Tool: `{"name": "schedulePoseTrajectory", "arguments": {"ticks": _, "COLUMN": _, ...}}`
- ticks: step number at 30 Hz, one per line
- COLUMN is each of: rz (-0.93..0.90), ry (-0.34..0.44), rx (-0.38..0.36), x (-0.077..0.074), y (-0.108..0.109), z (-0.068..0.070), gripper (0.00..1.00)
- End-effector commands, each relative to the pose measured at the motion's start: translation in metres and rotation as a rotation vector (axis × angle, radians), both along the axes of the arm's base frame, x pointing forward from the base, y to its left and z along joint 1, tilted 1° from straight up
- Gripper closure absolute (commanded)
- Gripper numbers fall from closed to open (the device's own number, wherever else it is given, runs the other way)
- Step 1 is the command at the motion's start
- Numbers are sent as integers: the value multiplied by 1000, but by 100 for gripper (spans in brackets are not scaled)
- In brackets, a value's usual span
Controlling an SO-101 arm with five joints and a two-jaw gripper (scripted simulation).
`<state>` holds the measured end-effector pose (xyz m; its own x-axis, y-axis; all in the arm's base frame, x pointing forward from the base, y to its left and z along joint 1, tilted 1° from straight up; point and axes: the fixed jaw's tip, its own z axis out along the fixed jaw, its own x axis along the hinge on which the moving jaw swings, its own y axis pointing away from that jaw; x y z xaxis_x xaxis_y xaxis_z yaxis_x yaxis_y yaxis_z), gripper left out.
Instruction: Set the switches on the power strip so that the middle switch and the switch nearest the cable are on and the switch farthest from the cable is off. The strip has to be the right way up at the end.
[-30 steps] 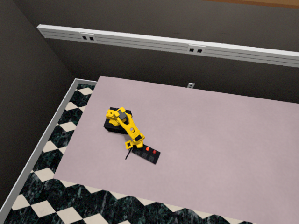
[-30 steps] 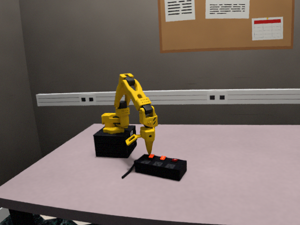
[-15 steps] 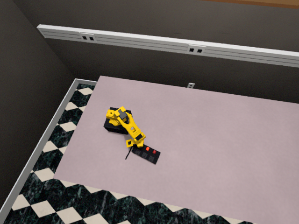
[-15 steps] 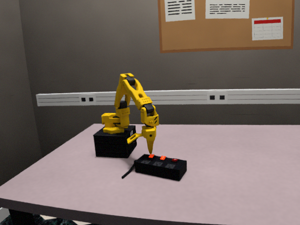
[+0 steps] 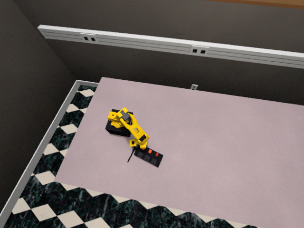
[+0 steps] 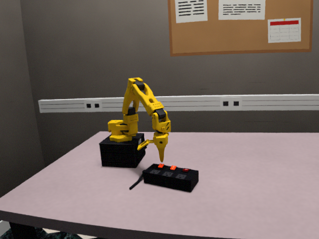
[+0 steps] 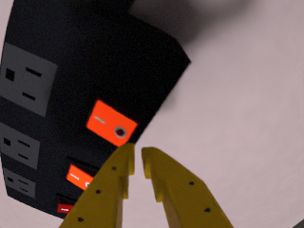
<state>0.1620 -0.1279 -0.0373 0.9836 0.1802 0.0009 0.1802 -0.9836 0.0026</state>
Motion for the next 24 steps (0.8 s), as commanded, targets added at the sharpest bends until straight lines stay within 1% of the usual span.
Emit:
{"name": "schedulePoseTrajectory", "arguments": {"ticks": 1, "rz": -56, "ry": -7, "rx": -3, "x": 3, "y": 3, "z": 4, "gripper": 100}}
{"name": "schedulePoseTrajectory", "arguments": {"ticks": 6, "rz": -144, "ry": -7, "rx": -2, "x": 5, "y": 8, "z": 5, "gripper": 100}}
{"name": "schedulePoseTrajectory", "arguments": {"ticks": 8, "rz": -144, "ry": -7, "rx": -2, "x": 5, "y": 8, "z": 5, "gripper": 100}}
{"name": "schedulePoseTrajectory", "arguments": {"ticks": 23, "rz": -466, "ry": -8, "rx": 0, "x": 12, "y": 26, "z": 9, "gripper": 100}}
{"name": "schedulePoseTrajectory", "arguments": {"ticks": 24, "rz": -466, "ry": -8, "rx": 0, "x": 12, "y": 26, "z": 9, "gripper": 100}}
